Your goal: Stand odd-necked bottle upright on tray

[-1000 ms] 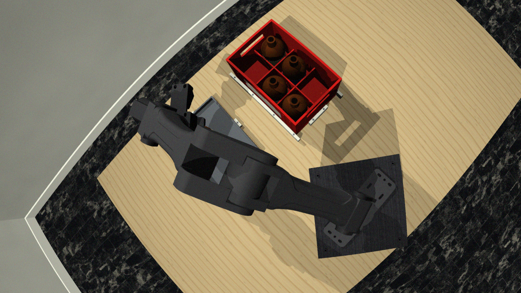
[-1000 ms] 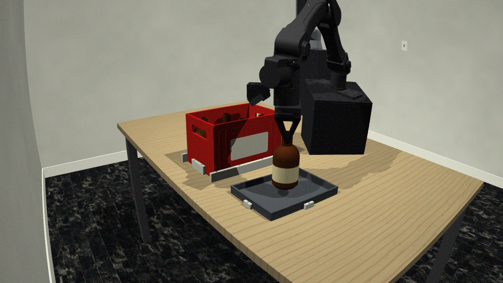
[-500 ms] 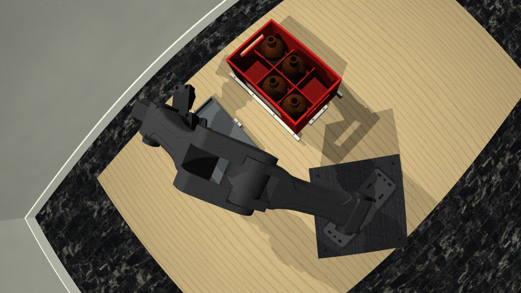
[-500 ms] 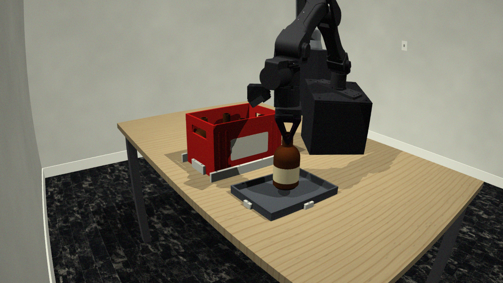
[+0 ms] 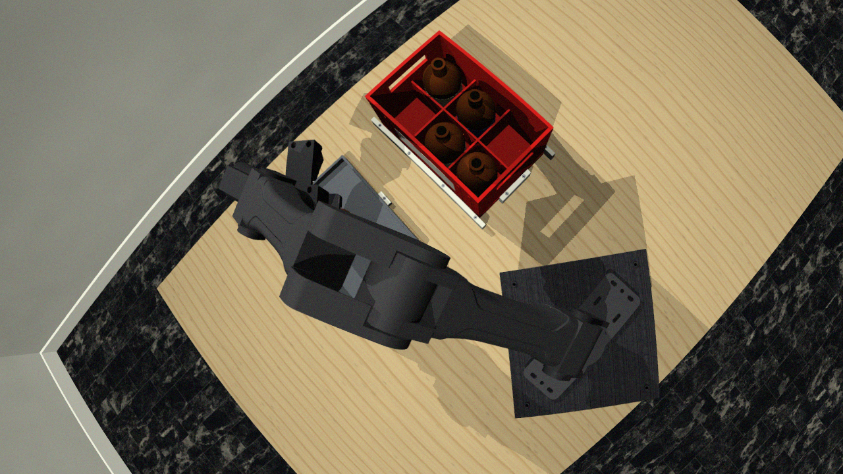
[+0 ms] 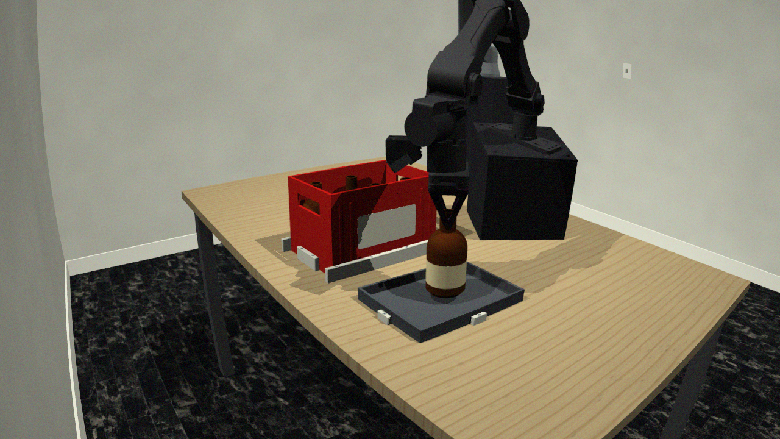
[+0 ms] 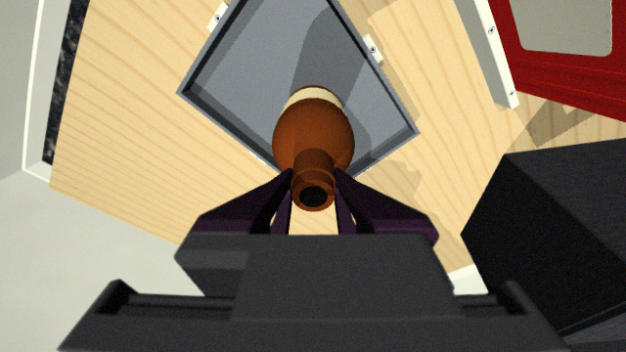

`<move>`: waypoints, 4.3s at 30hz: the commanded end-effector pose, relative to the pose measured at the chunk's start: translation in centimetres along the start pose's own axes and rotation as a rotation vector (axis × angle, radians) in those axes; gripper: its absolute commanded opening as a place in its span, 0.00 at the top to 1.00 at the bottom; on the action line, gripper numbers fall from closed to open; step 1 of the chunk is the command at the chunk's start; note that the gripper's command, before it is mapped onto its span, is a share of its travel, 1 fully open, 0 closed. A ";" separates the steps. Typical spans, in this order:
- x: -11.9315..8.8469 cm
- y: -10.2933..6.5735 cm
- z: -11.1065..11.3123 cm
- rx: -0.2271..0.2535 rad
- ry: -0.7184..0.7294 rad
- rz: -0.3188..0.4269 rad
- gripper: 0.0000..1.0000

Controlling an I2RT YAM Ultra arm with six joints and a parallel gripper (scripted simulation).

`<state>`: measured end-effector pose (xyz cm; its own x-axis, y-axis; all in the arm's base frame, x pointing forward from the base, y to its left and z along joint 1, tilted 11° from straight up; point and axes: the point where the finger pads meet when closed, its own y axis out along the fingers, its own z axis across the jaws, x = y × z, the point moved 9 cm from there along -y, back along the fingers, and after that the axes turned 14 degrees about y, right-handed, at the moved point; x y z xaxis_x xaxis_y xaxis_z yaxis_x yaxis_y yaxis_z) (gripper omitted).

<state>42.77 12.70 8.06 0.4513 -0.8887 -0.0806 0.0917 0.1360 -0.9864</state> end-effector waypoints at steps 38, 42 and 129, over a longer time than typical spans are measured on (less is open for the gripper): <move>-0.1 -2.3 1.1 0.074 -0.006 -0.026 1.00; -0.1 -2.3 1.1 0.074 -0.006 -0.026 1.00; -0.1 -2.3 1.1 0.074 -0.006 -0.026 1.00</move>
<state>42.81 12.71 7.90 0.4517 -0.8886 -0.0790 0.0988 0.1378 -0.9855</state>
